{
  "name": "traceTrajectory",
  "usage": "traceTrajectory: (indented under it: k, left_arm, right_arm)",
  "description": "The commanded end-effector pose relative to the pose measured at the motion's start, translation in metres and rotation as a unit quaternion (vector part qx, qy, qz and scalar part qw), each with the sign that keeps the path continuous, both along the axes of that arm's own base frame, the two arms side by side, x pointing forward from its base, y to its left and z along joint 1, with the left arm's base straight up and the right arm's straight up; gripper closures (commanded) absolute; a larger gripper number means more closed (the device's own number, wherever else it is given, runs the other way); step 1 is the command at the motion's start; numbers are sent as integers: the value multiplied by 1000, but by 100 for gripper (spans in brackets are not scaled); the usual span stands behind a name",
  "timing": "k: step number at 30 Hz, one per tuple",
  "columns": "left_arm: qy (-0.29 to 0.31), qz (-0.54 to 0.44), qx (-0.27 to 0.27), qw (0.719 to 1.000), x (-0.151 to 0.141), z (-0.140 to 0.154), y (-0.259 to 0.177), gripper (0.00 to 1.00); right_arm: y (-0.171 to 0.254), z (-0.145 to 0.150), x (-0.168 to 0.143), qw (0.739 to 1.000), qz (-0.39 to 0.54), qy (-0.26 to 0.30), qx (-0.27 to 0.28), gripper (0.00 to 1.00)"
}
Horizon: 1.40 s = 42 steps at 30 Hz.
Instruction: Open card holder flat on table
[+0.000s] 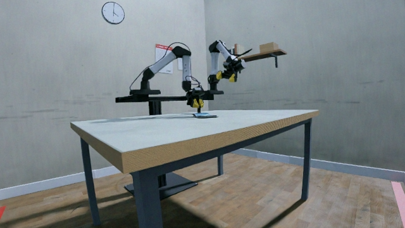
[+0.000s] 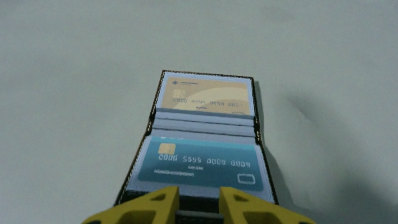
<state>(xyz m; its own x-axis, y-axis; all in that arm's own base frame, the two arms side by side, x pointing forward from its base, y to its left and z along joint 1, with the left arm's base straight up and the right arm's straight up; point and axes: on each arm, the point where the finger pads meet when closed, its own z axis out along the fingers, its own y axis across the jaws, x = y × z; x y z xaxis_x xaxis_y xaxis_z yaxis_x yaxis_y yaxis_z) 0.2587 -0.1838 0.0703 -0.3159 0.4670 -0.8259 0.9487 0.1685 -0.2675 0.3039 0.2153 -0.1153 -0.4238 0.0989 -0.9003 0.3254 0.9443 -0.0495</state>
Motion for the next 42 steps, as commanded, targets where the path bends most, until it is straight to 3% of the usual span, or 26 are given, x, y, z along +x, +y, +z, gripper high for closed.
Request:
traceTrajectory:
  k: [1,7,10,13,15,22,28,30,37,42]
  left_arm:
    - [5,-11,6,1000,-9,-5,7,0]
    - [21,-5,-1,1000,-15,-9,10,0]
    - [27,1,-4,1000,-16,-12,11,0]
    - [30,3,-5,1000,-17,-13,12,0]
    - [26,8,-8,1000,-14,-12,12,0]
    - [-4,24,-28,999,9,11,5,0]
    - [-20,36,-49,998,25,30,-2,0]
    - [-20,36,-49,998,25,30,-2,0]
    - [-44,34,-67,996,35,50,-9,0]
    - [-57,28,-70,996,38,59,-12,0]
  right_arm:
    - [4,2,-1,1000,-24,-9,7,92]
    - [9,5,1,1000,-20,-13,15,92]
    - [8,5,1,1000,-21,-10,16,59]
    - [5,3,-1,1000,-21,-9,12,57]
    - [6,3,-2,1000,-17,3,11,39]
    - [5,7,17,996,-19,91,18,39]
    - [-3,25,40,974,-20,223,44,39]
    - [-3,25,40,974,-20,223,44,39]
    - [-12,67,65,949,-14,298,102,39]
    - [-17,88,77,943,-13,307,127,39]
